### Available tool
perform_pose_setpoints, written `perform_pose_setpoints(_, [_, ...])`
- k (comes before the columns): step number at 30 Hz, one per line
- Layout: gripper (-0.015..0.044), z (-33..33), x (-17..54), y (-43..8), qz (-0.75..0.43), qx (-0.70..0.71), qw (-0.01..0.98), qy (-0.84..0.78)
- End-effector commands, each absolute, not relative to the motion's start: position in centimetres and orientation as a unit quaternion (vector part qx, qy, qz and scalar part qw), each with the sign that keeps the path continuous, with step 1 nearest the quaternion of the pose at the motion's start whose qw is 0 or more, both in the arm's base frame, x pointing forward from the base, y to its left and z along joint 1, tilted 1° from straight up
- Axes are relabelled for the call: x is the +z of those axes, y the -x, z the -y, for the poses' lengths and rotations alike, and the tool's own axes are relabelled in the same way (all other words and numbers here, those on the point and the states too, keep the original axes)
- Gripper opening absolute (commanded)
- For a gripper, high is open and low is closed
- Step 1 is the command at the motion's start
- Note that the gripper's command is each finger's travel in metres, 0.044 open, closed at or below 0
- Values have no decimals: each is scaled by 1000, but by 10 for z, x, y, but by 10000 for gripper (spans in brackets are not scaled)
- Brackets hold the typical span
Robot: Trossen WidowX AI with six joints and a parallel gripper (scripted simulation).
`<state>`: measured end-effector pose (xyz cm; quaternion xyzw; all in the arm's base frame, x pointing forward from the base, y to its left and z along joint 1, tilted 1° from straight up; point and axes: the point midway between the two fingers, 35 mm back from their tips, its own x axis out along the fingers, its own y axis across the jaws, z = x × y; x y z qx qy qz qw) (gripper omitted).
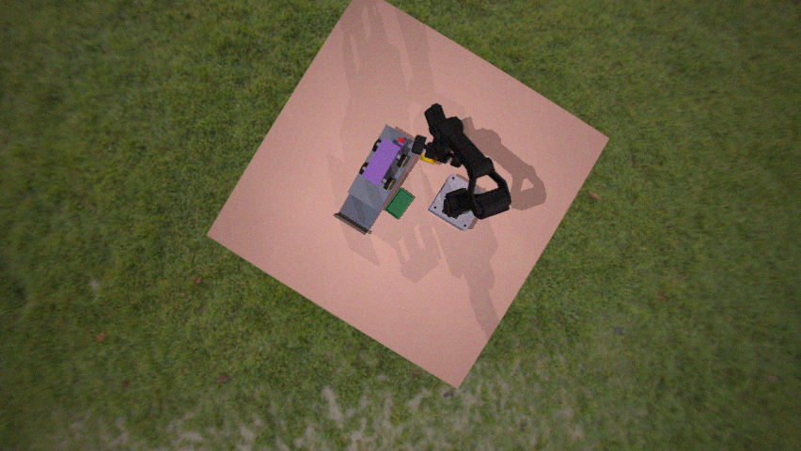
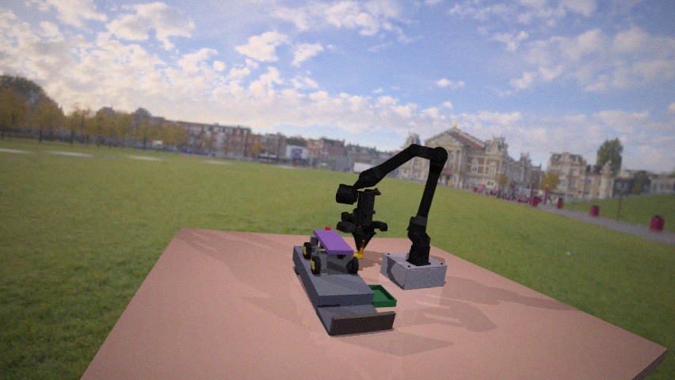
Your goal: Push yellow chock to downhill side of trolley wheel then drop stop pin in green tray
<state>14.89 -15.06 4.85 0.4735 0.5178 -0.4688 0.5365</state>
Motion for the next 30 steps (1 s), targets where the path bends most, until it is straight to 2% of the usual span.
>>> perform_pose_setpoints(1, [0,152,63,-150,-514,-467,542,-474])
perform_pose_setpoints(30, [0,154,141,-154,-514,-467,542,-474])
